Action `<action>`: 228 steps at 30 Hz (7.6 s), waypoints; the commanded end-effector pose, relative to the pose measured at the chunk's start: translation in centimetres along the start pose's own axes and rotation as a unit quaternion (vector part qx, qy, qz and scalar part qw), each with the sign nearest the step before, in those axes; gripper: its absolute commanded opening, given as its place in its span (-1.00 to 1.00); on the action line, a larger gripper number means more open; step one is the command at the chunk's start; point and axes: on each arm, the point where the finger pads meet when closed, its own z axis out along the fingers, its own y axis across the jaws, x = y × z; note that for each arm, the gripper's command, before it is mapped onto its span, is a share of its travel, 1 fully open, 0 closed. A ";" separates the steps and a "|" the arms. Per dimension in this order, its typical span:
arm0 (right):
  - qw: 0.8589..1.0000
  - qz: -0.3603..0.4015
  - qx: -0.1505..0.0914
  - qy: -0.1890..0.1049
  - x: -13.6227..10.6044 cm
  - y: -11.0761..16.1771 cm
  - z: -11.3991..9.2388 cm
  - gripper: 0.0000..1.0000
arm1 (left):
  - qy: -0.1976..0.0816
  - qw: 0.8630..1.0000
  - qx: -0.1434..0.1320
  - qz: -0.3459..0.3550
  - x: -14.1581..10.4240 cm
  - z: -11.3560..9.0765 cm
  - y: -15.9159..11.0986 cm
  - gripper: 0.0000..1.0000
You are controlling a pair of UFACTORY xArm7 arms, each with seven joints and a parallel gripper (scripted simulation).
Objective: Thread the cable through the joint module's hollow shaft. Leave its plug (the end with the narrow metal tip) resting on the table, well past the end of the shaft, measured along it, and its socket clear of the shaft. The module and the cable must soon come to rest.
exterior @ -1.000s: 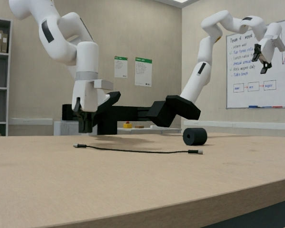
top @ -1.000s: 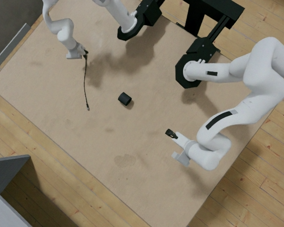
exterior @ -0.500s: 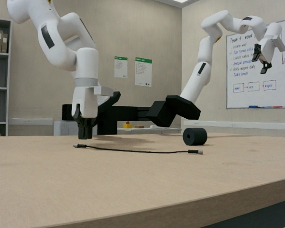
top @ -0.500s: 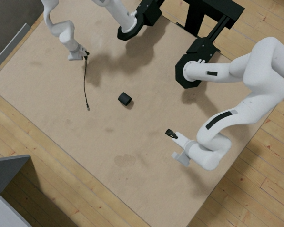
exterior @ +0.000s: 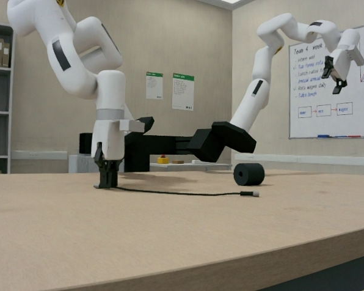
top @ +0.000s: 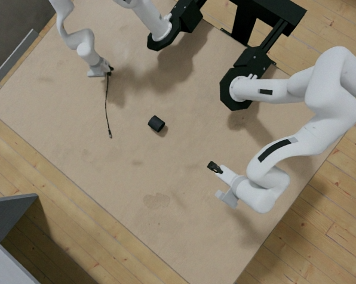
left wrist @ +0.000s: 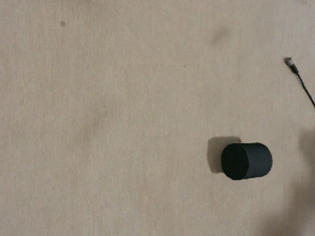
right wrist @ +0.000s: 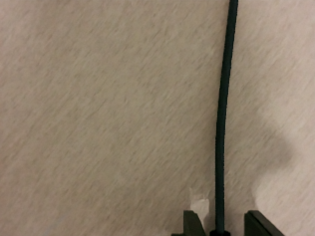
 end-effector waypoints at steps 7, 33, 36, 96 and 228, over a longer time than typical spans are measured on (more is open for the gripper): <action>1.000 0.000 -0.002 0.002 0.2 0.1 0.5 -0.98 | 0.002 1.000 0.001 0.001 0.1 -0.2 0.1 1.00; 1.000 -0.001 -0.002 0.002 0.2 0.1 -1.4 -1.00 | 0.002 1.000 0.001 0.001 0.1 -0.2 0.1 1.00; 1.000 -0.001 -0.002 0.002 0.2 0.1 -1.7 -1.00 | 0.002 1.000 0.001 0.001 0.1 -0.2 0.1 1.00; 0.958 0.285 0.009 0.009 8.4 -2.9 -4.8 -1.00 | 0.002 1.000 0.001 0.001 0.1 -0.2 0.1 1.00; 0.433 0.901 0.003 0.001 27.0 -23.3 -2.5 -1.00 | 0.002 1.000 0.001 0.001 0.1 -0.2 0.1 1.00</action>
